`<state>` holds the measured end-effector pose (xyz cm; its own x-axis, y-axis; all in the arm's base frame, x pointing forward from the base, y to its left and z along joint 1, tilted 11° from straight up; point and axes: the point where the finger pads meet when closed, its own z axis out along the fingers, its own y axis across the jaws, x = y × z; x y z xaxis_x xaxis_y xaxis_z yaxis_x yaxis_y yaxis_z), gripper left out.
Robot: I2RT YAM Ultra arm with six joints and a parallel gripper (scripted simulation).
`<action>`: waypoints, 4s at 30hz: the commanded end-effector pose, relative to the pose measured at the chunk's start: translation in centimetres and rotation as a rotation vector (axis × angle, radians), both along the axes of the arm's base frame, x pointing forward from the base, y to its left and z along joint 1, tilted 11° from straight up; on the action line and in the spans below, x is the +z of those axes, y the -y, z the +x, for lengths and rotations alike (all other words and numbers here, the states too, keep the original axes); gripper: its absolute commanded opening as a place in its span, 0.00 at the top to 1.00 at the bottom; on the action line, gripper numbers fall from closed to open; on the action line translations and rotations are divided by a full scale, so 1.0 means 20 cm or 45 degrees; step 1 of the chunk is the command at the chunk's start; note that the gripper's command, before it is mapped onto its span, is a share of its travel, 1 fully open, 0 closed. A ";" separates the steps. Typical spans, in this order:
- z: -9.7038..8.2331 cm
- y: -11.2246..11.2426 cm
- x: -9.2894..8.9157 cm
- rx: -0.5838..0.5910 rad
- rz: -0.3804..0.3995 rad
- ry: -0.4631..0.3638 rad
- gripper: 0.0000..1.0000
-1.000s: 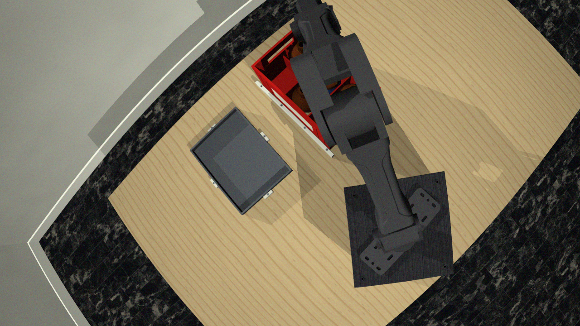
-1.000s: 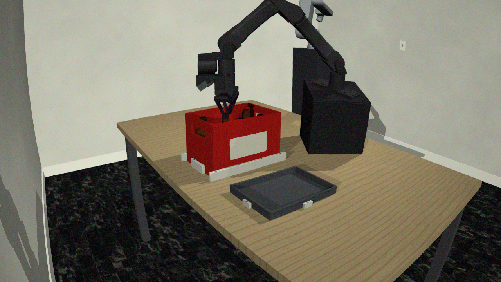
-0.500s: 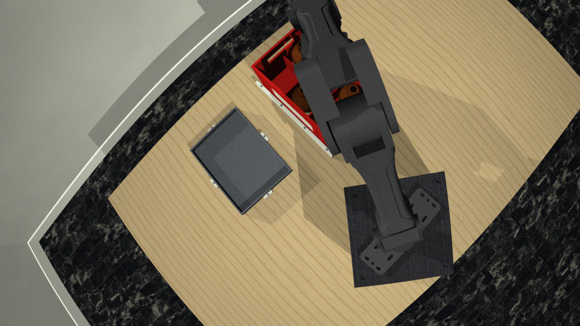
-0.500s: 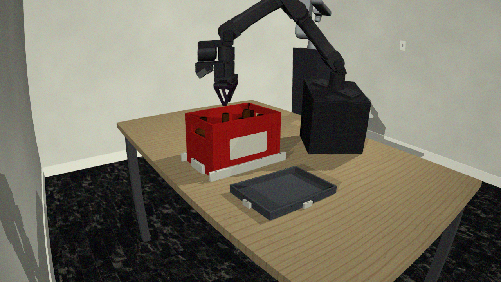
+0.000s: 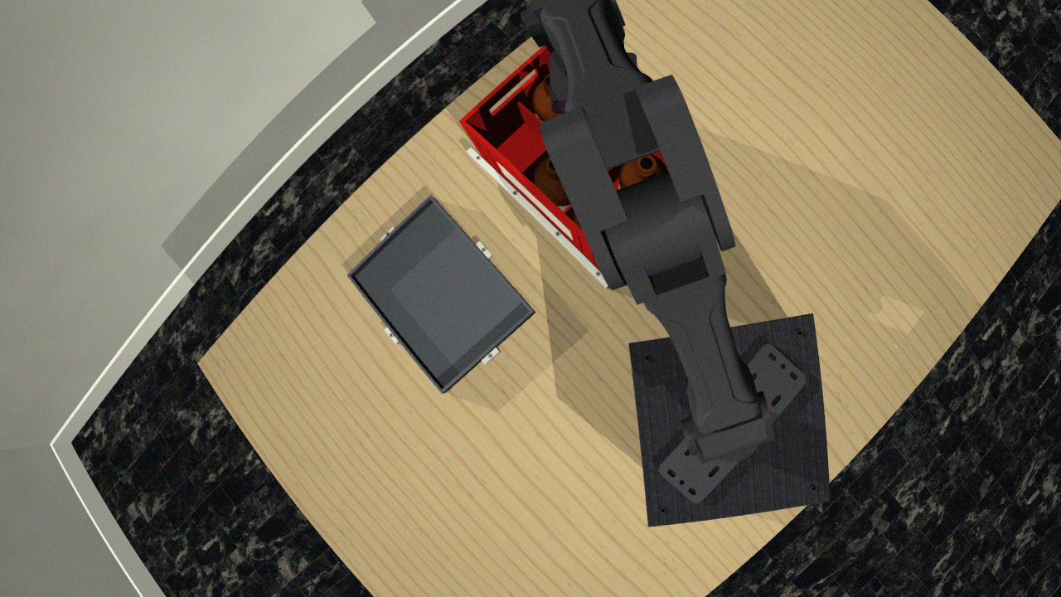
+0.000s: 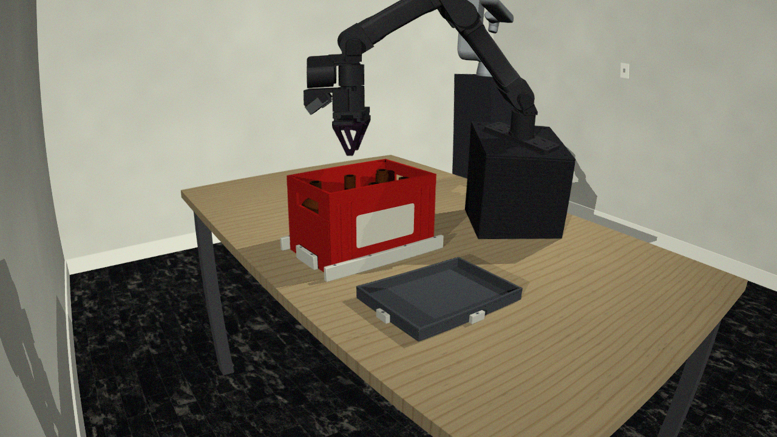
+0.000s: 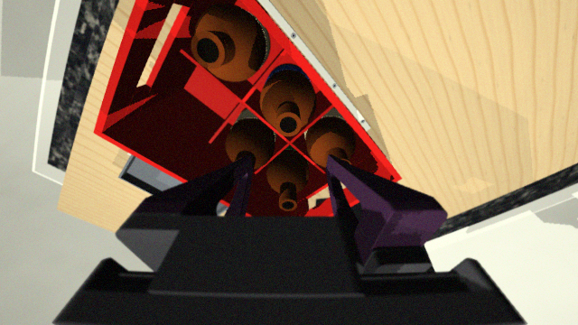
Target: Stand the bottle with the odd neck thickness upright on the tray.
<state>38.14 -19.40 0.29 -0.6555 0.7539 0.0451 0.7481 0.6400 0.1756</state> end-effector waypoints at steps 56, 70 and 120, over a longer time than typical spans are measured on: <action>0.05 0.07 0.14 -0.022 -0.046 0.082 1.00; 0.02 -0.41 0.14 -0.003 -0.028 0.046 1.00; 0.08 -0.36 0.19 -0.020 -0.048 0.097 0.39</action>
<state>38.27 -11.11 1.99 -0.6549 0.7546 0.0412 0.7478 0.6392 0.1793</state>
